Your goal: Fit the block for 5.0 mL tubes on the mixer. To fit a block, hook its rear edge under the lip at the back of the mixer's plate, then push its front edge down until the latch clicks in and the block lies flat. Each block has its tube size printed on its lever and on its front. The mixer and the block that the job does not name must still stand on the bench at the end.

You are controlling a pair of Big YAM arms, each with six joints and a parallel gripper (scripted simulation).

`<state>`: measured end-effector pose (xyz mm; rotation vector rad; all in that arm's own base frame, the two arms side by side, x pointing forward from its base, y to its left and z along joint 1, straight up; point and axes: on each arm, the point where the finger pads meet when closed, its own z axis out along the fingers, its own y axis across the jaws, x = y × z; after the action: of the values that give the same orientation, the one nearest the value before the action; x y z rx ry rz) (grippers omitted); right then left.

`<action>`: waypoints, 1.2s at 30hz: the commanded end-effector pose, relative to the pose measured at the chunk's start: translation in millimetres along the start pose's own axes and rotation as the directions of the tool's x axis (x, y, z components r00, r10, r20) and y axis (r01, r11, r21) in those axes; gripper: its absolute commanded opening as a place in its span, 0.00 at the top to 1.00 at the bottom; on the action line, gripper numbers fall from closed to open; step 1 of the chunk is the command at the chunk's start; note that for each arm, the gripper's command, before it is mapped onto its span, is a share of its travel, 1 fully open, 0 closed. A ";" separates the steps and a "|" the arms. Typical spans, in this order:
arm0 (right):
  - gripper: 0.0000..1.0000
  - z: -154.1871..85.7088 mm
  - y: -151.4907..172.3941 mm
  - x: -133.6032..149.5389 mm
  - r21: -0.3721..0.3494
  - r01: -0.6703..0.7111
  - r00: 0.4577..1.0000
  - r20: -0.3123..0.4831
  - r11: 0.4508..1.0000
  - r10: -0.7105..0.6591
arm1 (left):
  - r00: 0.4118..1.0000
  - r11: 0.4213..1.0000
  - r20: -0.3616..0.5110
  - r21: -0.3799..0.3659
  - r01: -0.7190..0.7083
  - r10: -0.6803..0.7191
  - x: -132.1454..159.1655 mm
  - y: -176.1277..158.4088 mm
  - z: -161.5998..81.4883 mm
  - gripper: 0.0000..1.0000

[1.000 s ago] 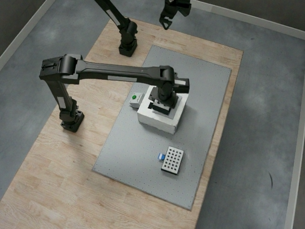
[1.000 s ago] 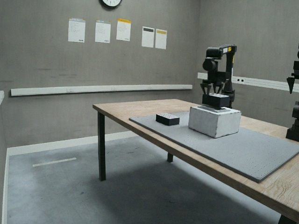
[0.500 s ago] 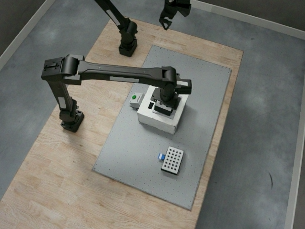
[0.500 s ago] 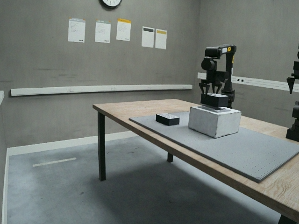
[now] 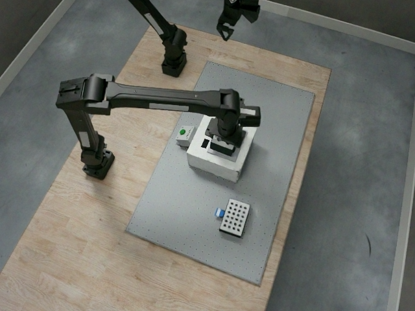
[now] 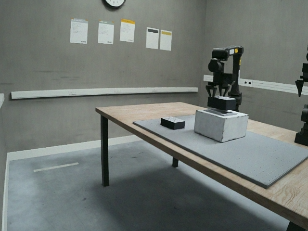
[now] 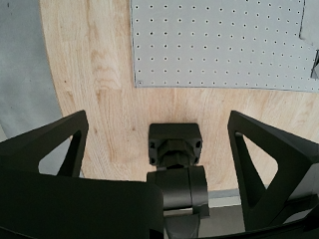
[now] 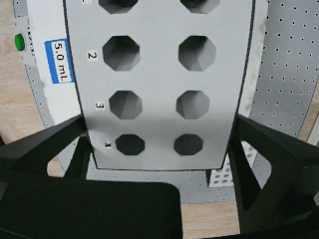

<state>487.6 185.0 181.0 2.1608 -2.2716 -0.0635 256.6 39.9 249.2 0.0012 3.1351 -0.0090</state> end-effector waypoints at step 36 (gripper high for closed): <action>1.00 -93.1 -20.5 -22.6 0.193 0.006 0.996 0.085 0.981 -0.023 | 1.000 1.000 0.020 -0.001 -0.006 0.006 -6.2 -2.3 -3.6 0.00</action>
<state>487.2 183.6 185.0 2.1639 -2.2759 -0.0573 257.5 40.0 250.7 0.0012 3.1312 -0.0080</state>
